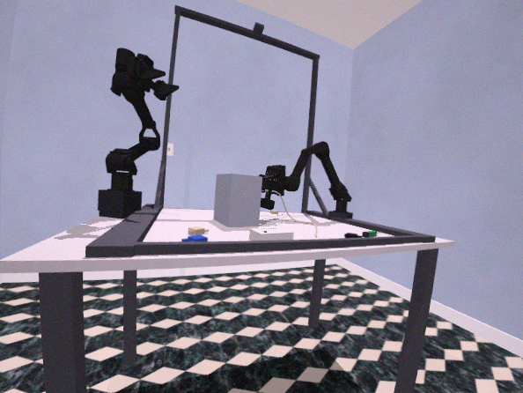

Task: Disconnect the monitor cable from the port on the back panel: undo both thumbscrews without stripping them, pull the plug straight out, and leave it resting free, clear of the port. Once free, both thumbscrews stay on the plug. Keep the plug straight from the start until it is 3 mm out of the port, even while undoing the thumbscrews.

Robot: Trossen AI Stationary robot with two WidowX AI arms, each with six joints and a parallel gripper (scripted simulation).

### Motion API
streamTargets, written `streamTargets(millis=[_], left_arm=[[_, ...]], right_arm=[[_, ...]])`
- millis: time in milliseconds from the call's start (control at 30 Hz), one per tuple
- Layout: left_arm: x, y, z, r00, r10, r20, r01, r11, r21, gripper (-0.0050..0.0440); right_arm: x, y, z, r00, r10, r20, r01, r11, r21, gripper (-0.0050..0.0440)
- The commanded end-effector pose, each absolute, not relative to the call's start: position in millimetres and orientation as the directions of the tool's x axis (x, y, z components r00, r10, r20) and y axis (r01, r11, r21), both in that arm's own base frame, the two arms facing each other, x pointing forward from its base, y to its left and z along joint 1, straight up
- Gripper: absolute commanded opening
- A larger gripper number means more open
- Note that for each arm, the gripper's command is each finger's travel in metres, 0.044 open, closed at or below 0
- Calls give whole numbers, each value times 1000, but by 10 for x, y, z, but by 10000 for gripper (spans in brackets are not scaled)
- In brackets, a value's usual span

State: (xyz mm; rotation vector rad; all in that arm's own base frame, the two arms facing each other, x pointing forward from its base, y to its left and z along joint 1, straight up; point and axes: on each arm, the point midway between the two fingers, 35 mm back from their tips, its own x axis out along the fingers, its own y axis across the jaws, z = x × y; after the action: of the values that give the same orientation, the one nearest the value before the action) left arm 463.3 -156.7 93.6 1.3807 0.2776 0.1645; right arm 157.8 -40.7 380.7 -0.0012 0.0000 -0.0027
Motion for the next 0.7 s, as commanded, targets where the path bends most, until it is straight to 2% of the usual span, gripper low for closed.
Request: streamTargets(millis=[0,133,200,567,667], left_arm=[[4628,-1566,994,956,280,-83,33,178,983,368],[4628,-1566,994,956,280,-83,33,178,983,272],[4628,-1566,994,956,280,-83,33,178,983,272],[4628,-1566,994,956,280,-83,33,178,983,8],[4628,-1566,994,956,280,-83,33,178,983,0]], right_arm=[[1576,-394,3833,1000,0,1,0,1000,-5,440],[1576,-394,3833,1000,0,1,0,1000,-5,440],[1576,-394,3833,1000,0,1,0,1000,-5,440],[1576,-394,3833,1000,0,1,0,1000,-5,440],[1576,-394,3833,1000,0,1,0,1000,-5,440]])
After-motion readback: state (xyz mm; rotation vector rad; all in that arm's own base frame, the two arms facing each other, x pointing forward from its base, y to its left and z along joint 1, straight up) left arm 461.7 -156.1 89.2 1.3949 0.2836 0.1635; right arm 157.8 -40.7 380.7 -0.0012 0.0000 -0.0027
